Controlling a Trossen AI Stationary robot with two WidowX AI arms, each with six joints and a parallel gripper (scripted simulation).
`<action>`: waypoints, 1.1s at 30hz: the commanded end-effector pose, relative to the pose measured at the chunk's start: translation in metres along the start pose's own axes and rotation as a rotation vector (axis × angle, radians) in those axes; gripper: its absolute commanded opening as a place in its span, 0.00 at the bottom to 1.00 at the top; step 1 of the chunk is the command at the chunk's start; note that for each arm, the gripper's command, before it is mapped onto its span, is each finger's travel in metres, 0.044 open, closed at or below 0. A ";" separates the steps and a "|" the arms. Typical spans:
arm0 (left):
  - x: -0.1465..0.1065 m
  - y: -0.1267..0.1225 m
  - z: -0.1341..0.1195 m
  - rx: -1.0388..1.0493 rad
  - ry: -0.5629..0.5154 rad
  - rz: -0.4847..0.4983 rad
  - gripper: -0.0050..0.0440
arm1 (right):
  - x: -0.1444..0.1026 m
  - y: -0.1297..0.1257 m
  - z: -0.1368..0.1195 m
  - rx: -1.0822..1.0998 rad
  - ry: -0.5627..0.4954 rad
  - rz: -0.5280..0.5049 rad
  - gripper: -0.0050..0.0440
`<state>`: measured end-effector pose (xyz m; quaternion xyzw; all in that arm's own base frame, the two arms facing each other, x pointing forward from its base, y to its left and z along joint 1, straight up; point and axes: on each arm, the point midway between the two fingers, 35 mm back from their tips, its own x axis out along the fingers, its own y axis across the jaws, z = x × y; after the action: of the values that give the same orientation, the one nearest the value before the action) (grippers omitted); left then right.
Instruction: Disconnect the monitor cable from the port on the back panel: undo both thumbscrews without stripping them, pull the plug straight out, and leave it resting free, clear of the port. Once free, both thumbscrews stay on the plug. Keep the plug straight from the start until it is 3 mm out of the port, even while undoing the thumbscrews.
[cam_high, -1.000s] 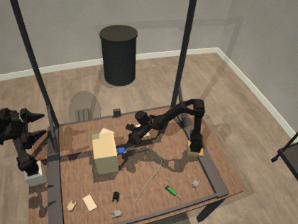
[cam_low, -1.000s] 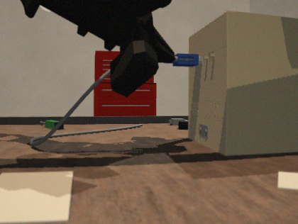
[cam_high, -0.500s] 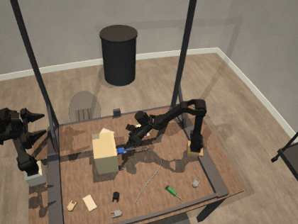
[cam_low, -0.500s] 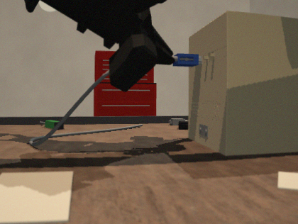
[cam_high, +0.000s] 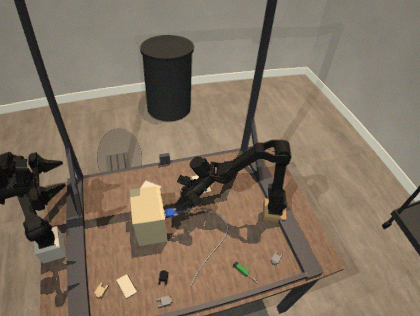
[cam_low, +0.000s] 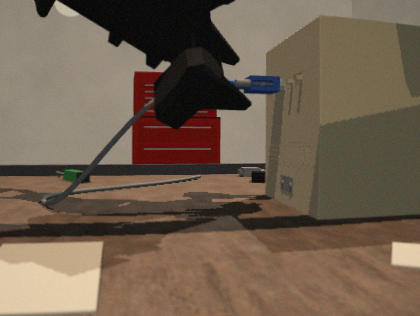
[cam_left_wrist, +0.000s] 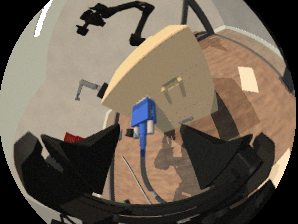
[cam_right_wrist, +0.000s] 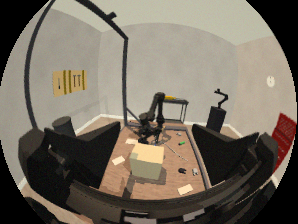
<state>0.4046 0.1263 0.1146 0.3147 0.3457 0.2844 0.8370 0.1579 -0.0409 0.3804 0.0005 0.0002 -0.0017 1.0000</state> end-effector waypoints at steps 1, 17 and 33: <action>-0.003 0.007 0.008 -0.022 -0.019 0.007 1.00 | 0.000 0.001 0.003 -0.007 -0.002 0.003 1.00; 0.003 0.002 0.012 0.153 -0.052 0.127 1.00 | 0.000 0.001 0.003 -0.007 -0.002 0.003 1.00; 0.000 -0.006 0.004 0.461 -0.014 0.350 1.00 | 0.000 0.001 0.003 -0.007 -0.002 0.003 1.00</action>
<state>0.4110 0.1223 0.1092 0.5400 0.3366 0.3273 0.6985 0.1579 -0.0409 0.3804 0.0005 0.0002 -0.0017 1.0000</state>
